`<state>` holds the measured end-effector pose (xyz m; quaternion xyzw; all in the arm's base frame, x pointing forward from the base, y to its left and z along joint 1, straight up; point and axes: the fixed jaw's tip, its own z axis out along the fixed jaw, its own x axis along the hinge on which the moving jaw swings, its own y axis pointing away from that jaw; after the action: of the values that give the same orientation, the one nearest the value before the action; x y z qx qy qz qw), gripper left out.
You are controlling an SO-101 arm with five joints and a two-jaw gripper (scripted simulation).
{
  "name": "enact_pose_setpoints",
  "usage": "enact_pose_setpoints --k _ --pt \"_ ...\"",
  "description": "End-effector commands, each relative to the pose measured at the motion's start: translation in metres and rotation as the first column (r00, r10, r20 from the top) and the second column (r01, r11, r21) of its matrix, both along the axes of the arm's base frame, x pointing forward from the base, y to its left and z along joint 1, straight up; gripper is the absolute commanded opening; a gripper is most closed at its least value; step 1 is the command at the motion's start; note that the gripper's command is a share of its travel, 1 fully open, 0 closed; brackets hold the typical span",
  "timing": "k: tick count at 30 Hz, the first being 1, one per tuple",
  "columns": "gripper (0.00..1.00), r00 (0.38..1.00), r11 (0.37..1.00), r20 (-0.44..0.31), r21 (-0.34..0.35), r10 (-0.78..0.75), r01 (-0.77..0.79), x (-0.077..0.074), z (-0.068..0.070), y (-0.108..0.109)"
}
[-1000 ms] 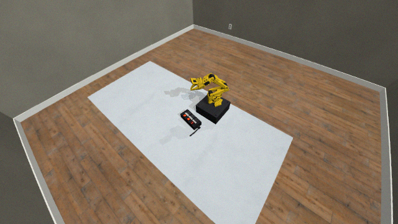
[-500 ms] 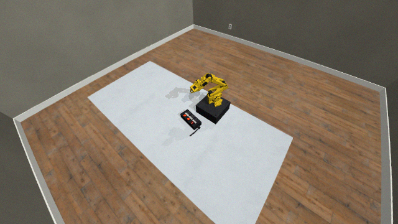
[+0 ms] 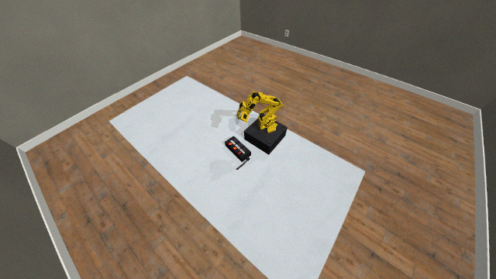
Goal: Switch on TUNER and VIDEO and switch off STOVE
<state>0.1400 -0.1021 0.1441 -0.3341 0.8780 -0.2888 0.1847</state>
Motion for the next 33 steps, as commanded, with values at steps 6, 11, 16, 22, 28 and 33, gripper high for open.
enact_pose_setpoints --k 6,11,16,22,28,33 --pt "0.0 0.905 0.933 -0.263 -0.042 0.335 -0.358 0.003 -0.013 0.005" --pt "0.0 0.836 0.882 -0.337 -0.035 0.433 -0.47 0.003 -0.017 0.006" --pt "0.0 0.69 0.768 -0.44 0.0 0.575 -0.641 0.005 -0.024 0.008" --pt "0.0 0.477 0.594 -0.527 0.067 0.703 -0.801 0.006 -0.031 0.01" --pt "0.0 0.326 0.465 -0.562 0.12 0.76 -0.877 0.007 -0.036 0.012" --pt "0.0 0.139 0.299 -0.584 0.188 0.8 -0.935 0.008 -0.041 0.014"
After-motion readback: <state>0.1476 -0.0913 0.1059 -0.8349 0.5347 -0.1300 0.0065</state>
